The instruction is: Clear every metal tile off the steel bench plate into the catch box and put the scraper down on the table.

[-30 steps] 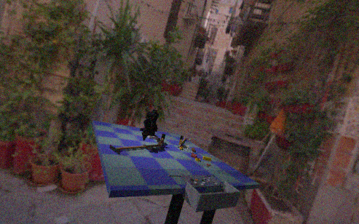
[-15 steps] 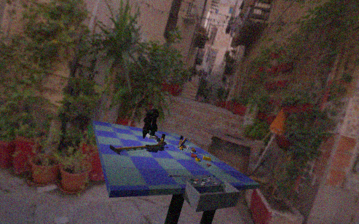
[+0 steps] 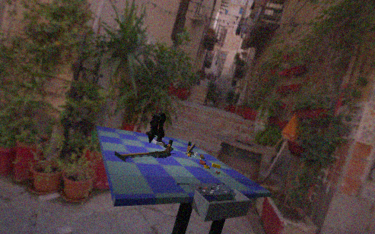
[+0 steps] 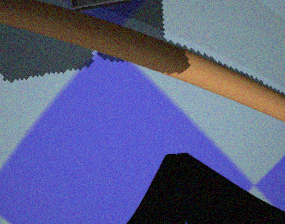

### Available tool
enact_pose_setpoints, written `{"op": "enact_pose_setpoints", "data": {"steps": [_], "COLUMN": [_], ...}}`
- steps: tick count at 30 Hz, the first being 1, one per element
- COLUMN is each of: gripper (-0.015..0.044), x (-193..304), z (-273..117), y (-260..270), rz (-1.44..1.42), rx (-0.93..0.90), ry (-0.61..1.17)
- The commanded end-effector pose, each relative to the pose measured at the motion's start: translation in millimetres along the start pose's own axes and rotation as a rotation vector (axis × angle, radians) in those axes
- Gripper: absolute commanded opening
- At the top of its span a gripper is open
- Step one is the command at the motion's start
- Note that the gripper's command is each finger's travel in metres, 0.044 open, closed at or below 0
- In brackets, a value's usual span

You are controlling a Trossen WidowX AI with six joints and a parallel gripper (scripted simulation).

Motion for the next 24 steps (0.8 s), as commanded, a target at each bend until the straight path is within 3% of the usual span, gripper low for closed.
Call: {"op": "enact_pose_setpoints", "data": {"steps": [1, 24], "gripper": [0.0000, 0.0000], "x": [1.4, 11.8], "z": [-6.9, -31.0], "y": [0.5, 3.7], "rz": [0.092, 0.682], "rx": [0.011, 0.041], "ry": [-0.008, -0.035]}}
Point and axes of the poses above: the point midway between the two fingers, 35 mm back from their tips, its own z axis out along the fingers, its own y axis across the jaws, x = y × z, the point moved 3 cm from there along -z, back along the fingers, and after that the axes turned 10 degrees about z, right-handed, at the moved point
